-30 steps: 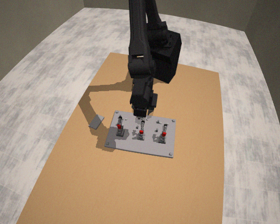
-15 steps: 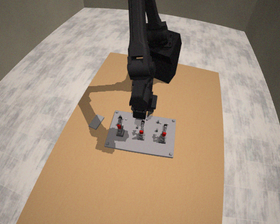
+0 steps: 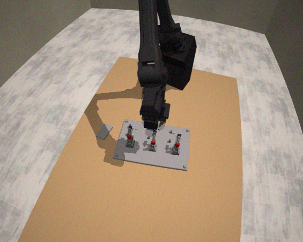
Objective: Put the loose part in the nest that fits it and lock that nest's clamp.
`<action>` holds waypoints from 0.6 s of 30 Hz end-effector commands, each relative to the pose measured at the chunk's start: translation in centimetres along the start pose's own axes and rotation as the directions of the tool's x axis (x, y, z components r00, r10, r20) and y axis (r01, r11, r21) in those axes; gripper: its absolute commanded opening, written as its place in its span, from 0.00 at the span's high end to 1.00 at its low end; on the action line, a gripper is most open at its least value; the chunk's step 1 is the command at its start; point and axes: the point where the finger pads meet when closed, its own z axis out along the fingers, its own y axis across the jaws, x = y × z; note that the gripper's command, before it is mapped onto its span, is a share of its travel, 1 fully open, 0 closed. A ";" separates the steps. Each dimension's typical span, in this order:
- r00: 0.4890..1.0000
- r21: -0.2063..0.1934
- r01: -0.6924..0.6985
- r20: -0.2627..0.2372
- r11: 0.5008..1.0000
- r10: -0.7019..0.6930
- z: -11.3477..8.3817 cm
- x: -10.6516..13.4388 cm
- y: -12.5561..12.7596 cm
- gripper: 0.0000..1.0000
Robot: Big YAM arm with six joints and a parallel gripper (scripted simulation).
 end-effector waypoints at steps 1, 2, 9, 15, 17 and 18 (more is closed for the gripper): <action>1.000 -0.002 -0.006 0.016 1.000 0.006 -0.5 -2.1 0.1 0.55; 1.000 -0.001 -0.006 0.016 1.000 0.006 -0.4 -2.1 0.1 0.55; 0.999 0.006 -0.008 0.035 1.000 0.008 0.8 -2.5 -0.6 0.55; 0.999 0.006 -0.008 0.034 1.000 0.007 2.2 -2.5 -0.6 0.55; 1.000 0.006 -0.005 0.022 1.000 0.005 3.3 -1.8 -0.5 0.55; 1.000 0.005 -0.003 0.016 1.000 0.003 3.8 -1.5 -0.5 0.55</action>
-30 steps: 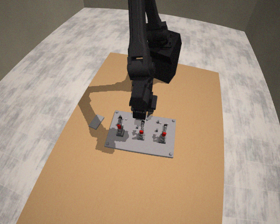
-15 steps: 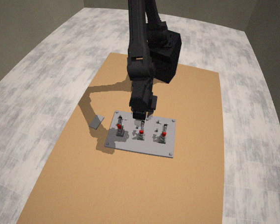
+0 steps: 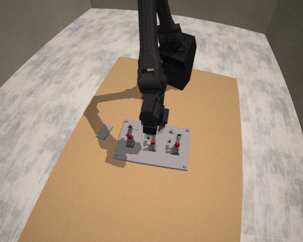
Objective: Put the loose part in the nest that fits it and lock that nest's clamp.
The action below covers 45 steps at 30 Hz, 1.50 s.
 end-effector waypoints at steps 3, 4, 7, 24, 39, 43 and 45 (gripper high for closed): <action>1.000 0.005 0.004 -0.002 1.000 -0.004 2.9 -0.3 -0.3 0.55; 1.000 0.005 0.005 -0.004 1.000 -0.005 3.4 -0.2 -0.3 0.55; 1.000 0.005 0.005 -0.004 1.000 -0.005 4.8 -0.1 -0.3 0.55; 1.000 0.006 0.000 0.019 1.000 0.000 8.3 -1.4 -0.4 0.55; 1.000 0.004 0.003 0.020 1.000 -0.003 8.4 -1.4 -0.1 0.55; 1.000 0.004 0.003 0.020 1.000 -0.003 8.4 -1.4 -0.1 0.55; 1.000 0.004 0.003 0.020 1.000 -0.003 8.4 -1.4 -0.1 0.55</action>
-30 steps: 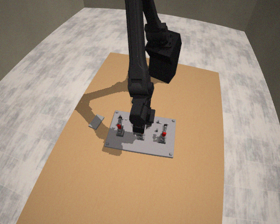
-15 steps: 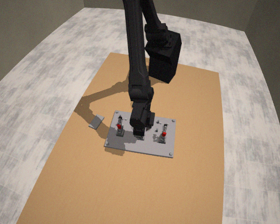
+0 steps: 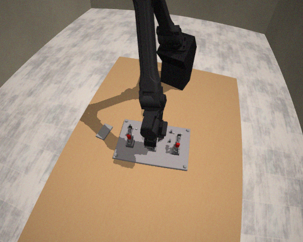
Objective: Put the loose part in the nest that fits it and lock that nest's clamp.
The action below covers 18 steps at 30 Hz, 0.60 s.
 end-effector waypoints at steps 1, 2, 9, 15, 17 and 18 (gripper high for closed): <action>0.999 0.003 -0.002 0.033 1.000 0.002 0.2 -1.9 -0.3 0.55; 0.999 0.003 -0.002 0.033 1.000 0.002 0.2 -1.9 -0.4 0.55; 1.000 0.006 -0.004 0.031 1.000 0.003 1.3 -1.9 -0.7 0.55; 1.000 0.007 -0.004 0.029 1.000 0.004 2.8 -2.0 -0.8 0.55; 1.000 0.000 0.003 0.031 1.000 -0.003 2.9 -2.1 -0.1 0.55; 1.000 0.002 0.003 0.030 1.000 -0.003 3.2 -2.1 -0.3 0.55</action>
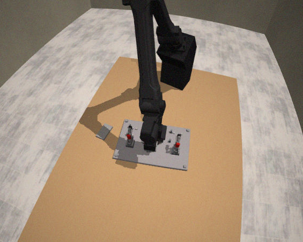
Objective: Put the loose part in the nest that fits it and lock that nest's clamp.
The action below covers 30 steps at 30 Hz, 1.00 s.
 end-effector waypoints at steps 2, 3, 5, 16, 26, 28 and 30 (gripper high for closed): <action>0.999 0.008 -0.005 0.032 1.000 0.004 1.1 -1.9 -0.7 0.55; 0.999 0.007 -0.005 0.032 1.000 0.005 1.2 -1.9 -0.7 0.55; 0.999 0.004 -0.002 0.033 1.000 0.002 1.4 -2.0 -0.4 0.55; 0.999 0.003 -0.001 0.033 1.000 0.001 1.4 -2.0 -0.3 0.55; 0.999 0.003 -0.005 0.033 1.000 0.005 1.4 -2.0 -0.3 1.00; 0.999 0.003 -0.005 0.033 1.000 0.005 1.4 -2.0 -0.3 1.00; 0.999 0.003 -0.005 0.033 1.000 0.005 1.4 -2.0 -0.3 1.00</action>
